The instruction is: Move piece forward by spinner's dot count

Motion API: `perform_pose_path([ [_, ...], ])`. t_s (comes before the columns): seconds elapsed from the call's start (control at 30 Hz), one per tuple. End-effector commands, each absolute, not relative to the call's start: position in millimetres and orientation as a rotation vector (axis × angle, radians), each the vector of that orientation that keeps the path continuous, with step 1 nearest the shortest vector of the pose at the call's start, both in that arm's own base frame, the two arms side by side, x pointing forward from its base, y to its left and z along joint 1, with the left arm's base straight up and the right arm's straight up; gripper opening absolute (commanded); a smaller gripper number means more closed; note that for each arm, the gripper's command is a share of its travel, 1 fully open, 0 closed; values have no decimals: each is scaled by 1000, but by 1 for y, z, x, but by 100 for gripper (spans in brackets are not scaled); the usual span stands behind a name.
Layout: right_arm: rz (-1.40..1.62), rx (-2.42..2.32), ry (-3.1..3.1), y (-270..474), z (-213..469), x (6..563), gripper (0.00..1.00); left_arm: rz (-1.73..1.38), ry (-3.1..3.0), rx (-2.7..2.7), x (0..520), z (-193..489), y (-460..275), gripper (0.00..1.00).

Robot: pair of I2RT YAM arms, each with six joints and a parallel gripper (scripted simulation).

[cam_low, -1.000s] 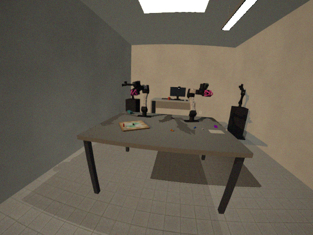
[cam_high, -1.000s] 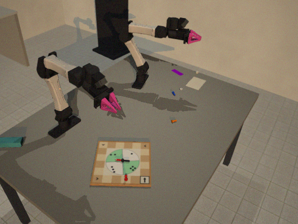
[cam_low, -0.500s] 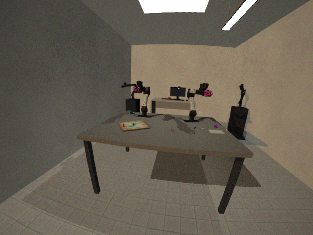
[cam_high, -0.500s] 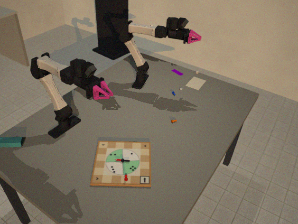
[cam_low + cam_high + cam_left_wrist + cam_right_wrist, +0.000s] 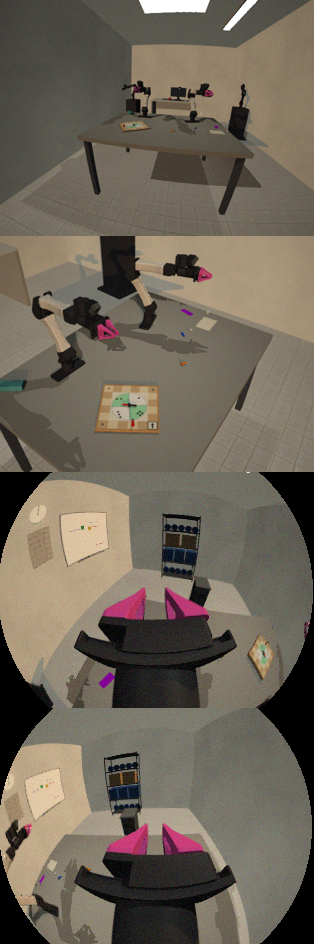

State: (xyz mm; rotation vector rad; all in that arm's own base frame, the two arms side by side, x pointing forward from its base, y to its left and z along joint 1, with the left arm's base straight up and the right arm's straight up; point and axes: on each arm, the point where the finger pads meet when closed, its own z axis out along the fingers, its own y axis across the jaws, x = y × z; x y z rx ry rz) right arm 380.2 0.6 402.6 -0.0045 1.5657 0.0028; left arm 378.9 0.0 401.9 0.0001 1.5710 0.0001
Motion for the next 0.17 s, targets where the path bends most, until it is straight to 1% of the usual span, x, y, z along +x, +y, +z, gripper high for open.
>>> perform_pose_path([
  [0.0, 7, -3, 1540, 1, 414, 384, 22, 0, 1561, 0, 376, 408, 0, 30],
  [0.13, 7, -3, 1540, 1, 414, 384, 22, 0, 1561, 0, 376, 408, 0, 30],
])
